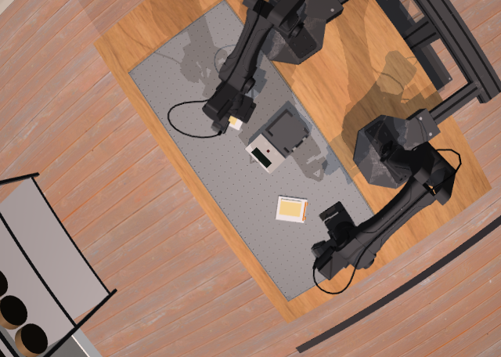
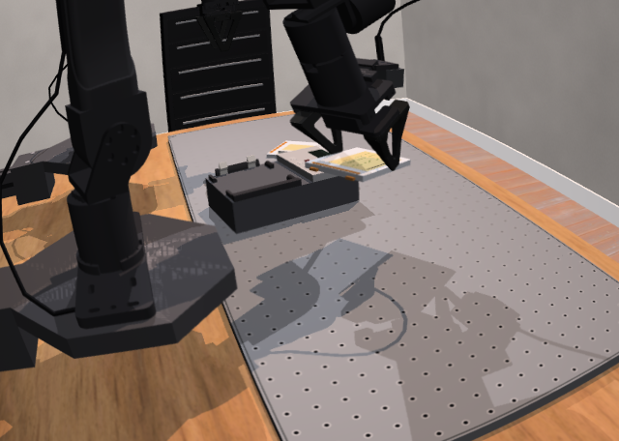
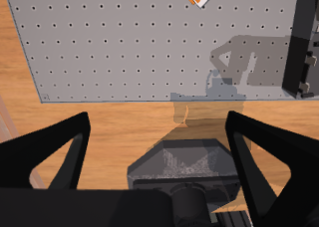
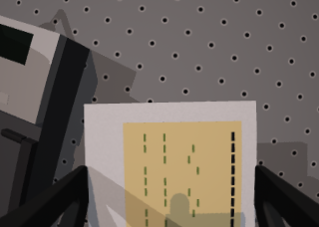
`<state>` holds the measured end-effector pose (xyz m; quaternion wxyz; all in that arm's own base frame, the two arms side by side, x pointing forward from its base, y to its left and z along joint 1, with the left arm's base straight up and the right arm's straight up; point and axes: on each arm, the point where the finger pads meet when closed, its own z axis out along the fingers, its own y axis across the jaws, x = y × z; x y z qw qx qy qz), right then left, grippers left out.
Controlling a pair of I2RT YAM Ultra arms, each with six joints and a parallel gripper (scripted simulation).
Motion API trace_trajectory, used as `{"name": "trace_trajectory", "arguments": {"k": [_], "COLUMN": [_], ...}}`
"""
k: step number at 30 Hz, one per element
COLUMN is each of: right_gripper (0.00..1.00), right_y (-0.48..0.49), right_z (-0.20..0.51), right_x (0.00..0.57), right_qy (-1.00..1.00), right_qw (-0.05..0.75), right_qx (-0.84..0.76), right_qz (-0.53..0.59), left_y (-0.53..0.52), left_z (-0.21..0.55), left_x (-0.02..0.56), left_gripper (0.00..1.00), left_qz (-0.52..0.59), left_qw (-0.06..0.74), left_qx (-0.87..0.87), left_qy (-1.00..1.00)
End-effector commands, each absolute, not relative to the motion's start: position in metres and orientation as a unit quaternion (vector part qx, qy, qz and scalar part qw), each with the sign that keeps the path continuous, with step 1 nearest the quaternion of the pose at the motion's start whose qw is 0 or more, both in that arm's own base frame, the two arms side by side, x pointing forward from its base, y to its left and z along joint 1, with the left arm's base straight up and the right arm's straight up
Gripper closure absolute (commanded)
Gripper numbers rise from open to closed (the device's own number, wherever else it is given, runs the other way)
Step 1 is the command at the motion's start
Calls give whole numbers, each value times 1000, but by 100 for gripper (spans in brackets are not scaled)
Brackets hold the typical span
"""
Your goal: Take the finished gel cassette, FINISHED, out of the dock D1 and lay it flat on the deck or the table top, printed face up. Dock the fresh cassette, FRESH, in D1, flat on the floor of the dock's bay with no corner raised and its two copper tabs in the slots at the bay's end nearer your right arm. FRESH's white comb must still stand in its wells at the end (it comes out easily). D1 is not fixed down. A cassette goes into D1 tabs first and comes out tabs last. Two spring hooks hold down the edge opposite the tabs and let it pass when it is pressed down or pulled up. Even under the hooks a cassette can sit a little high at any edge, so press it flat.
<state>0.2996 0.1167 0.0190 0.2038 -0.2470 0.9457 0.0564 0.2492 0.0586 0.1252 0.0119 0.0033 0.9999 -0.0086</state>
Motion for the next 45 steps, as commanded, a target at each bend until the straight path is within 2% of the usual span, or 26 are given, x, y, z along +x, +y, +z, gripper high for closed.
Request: {"name": "trace_trajectory", "arguments": {"k": [1,27,34,45], "right_gripper": [100,100,100,100], "right_y": [97,-12,-46,-48], "right_z": [28,16,13,13], "right_x": [313,310,304,304], "right_qy": [949,961,959,959], "right_qw": [235,258,268,268], "right_qx": [-204,93,93,93], "right_qz": [44,-25,-3,-3], "left_y": [58,58,58,58], "left_z": [132,132,132,132], "left_x": [247,247,247,247], "left_gripper": [0,0,0,0], "left_qz": [-9,-9,-9,-9], "left_qw": [24,24,24,24], "left_qx": [3,3,3,3], "left_qy": [1000,1000,1000,1000]}}
